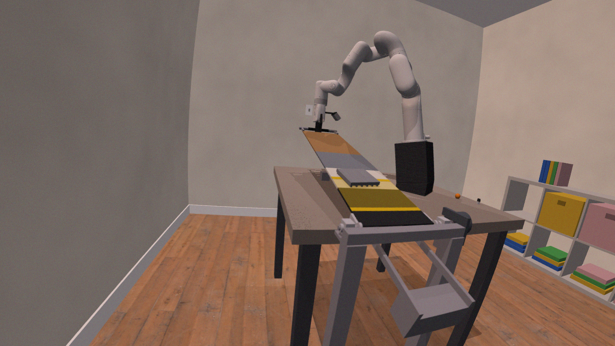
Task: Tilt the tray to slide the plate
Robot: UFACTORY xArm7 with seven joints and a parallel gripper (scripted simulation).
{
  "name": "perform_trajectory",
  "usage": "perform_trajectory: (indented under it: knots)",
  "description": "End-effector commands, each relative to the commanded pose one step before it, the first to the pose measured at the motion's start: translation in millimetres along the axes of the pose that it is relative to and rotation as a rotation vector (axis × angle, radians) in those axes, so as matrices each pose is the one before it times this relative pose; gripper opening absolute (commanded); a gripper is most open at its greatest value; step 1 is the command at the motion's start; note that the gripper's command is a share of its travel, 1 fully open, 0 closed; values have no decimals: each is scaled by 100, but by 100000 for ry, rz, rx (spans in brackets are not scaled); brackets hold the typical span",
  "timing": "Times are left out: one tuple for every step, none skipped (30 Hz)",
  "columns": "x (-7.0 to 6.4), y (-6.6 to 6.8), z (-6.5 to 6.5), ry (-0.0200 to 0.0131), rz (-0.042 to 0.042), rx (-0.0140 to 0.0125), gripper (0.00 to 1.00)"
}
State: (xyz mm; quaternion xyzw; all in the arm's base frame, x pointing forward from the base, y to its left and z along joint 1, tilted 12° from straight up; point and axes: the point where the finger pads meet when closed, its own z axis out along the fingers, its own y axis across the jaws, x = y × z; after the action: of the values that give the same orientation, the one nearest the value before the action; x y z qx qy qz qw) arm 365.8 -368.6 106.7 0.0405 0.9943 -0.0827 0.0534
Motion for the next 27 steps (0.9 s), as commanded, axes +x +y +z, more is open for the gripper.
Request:
perform_trajectory:
  knots:
    - [-100, 307, -1897, -595, -172, 251, 0]
    - [0, -444, 1858, 0, 0, 0, 0]
    - [0, -404, 1867, 0, 0, 0, 0]
    - [0, -271, 1372, 0, 0, 0, 0]
    - [0, -94, 503, 0, 0, 0, 0]
    - [0, 0, 0, 0, 0, 0, 0]
    - [0, 0, 0, 0, 0, 0, 0]
    - [0, 0, 0, 0, 0, 0, 0]
    - [0, 0, 0, 0, 0, 0, 0]
    - [0, 0, 0, 0, 0, 0, 0]
    - [0, -87, 481, 0, 0, 0, 0]
    - [0, -3, 18, 0, 0, 0, 0]
    - [0, -3, 18, 0, 0, 0, 0]
    - [0, -3, 18, 0, 0, 0, 0]
    - [0, -3, 18, 0, 0, 0, 0]
    - [0, -3, 18, 0, 0, 0, 0]
    - [0, -3, 18, 0, 0, 0, 0]
    - [0, -3, 18, 0, 0, 0, 0]
    - [0, -3, 18, 0, 0, 0, 0]
    - [0, -3, 18, 0, 0, 0, 0]
    - [0, -3, 18, 0, 0, 0, 0]
    - [0, -3, 18, 0, 0, 0, 0]
    - [0, -3, 18, 0, 0, 0, 0]
    - [0, -3, 18, 0, 0, 0, 0]
    - [0, -3, 18, 0, 0, 0, 0]
    - [0, 0, 0, 0, 0, 0, 0]
    - [0, 0, 0, 0, 0, 0, 0]
